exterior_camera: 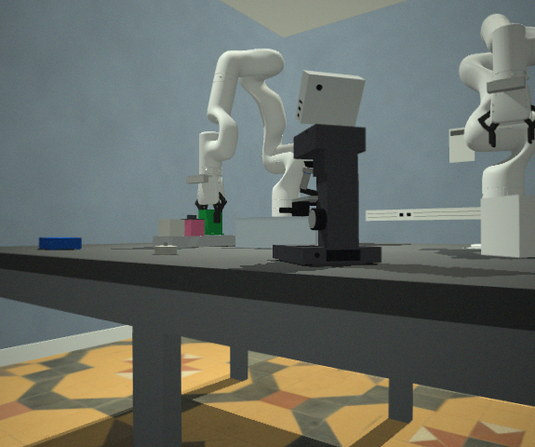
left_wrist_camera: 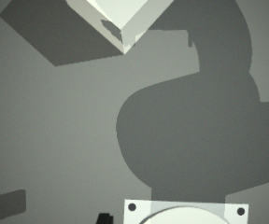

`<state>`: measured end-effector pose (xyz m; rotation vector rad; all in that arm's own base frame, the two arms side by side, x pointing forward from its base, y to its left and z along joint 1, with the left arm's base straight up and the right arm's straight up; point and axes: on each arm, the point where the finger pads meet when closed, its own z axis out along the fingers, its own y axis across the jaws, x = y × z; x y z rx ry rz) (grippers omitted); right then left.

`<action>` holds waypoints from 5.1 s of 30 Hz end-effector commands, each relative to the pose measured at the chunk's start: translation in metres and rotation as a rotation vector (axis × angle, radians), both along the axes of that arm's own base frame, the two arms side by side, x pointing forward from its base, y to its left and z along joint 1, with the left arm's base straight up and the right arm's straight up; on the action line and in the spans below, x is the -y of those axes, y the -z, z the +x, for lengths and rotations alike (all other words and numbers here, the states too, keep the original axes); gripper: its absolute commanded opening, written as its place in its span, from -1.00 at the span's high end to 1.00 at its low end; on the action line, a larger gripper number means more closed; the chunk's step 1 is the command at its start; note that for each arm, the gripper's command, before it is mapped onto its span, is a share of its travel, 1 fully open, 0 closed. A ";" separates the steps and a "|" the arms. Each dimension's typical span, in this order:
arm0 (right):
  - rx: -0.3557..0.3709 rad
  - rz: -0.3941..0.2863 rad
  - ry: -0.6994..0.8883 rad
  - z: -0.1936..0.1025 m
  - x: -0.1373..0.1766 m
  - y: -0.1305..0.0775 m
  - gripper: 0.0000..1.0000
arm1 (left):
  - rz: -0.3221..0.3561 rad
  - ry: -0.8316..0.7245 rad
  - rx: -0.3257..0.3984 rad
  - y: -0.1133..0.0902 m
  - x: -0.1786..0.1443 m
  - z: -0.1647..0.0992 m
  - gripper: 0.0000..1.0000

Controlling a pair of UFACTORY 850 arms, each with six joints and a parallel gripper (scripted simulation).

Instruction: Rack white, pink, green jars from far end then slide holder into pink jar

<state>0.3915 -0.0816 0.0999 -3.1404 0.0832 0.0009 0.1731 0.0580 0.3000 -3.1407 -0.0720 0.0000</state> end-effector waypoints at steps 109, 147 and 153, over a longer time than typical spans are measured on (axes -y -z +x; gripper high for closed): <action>0.002 0.000 0.000 0.001 0.000 0.036 1.00 | 0.001 0.000 0.001 -0.001 0.000 0.001 -1.00; 0.002 0.000 0.000 0.001 0.000 0.010 -1.00 | 0.001 0.000 0.001 -0.001 0.000 0.001 -1.00; 0.002 0.000 0.000 0.001 0.000 0.000 -1.00 | 0.001 0.000 0.001 -0.001 0.000 0.001 -1.00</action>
